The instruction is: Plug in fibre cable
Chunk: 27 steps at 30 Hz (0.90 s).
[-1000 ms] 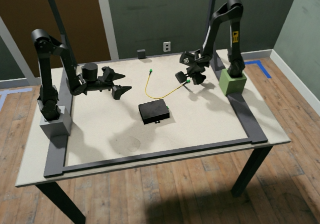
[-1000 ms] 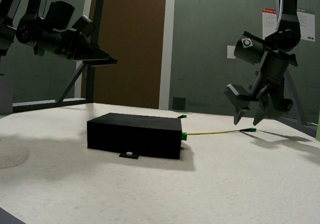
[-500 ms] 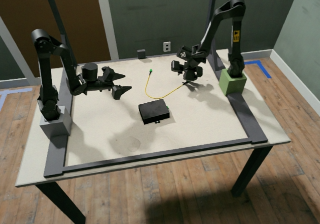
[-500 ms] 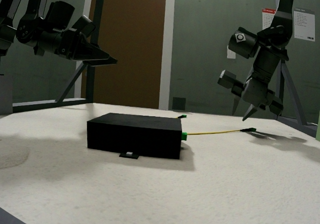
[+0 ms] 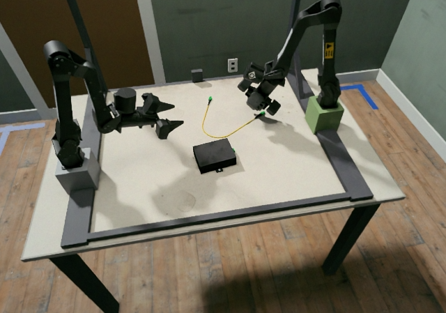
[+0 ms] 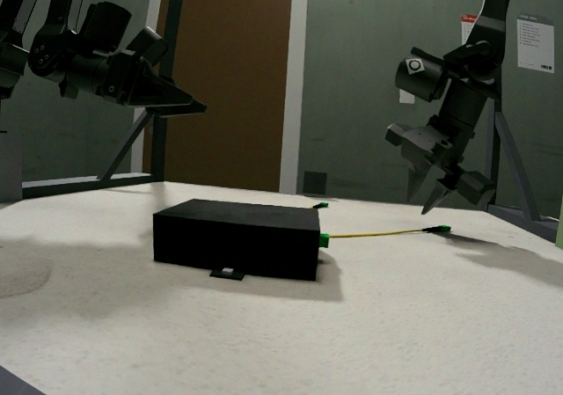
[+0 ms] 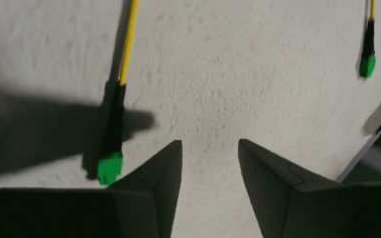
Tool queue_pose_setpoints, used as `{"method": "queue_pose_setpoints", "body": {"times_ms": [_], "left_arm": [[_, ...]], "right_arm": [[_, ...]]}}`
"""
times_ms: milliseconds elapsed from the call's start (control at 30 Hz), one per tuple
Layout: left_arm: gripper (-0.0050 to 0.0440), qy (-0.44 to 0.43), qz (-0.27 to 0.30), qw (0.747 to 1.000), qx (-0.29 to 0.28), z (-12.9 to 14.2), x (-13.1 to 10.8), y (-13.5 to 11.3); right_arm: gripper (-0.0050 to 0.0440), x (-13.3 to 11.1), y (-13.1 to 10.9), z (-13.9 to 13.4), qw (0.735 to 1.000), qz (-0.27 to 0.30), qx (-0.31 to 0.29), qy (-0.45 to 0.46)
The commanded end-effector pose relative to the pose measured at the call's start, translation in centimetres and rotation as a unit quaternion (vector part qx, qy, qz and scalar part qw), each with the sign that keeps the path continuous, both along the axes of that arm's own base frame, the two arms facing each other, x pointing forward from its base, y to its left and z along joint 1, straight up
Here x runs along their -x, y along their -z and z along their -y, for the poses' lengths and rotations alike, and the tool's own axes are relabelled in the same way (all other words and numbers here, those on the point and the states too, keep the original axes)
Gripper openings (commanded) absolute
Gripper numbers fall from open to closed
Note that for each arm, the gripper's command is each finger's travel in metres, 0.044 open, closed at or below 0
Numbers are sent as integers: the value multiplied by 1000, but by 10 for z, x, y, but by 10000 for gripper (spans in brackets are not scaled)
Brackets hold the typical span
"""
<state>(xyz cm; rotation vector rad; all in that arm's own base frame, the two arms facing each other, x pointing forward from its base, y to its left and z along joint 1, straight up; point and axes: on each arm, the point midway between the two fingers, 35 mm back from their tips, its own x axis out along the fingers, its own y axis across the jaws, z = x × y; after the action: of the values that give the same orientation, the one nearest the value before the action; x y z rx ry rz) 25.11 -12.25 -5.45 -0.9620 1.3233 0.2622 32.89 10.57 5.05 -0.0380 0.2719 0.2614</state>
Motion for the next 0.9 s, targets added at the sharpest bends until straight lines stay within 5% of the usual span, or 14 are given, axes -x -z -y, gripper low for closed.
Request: {"method": "queue_pose_setpoints", "body": {"times_ms": [0,200,633,700,867], "left_arm": [[146,97,35,994,-36,2,-7,-4],[146,183,62,979,-70,1,-9,-5],[146,431,128,879,-159,-1,-12,-7],[146,431,128,879,-159,-1,-12,-7],[146,534,152,810,-191,-2,-13,-8]], "right_arm": [[440,-2,-5,-1,1000,8,-4,0],[440,-2,-5,-1,1000,8,-4,0],[440,-2,-5,-1,1000,8,-4,0],[440,-2,-5,-1,1000,8,-4,0],[440,-2,-5,-1,1000,8,-4,0]]}}
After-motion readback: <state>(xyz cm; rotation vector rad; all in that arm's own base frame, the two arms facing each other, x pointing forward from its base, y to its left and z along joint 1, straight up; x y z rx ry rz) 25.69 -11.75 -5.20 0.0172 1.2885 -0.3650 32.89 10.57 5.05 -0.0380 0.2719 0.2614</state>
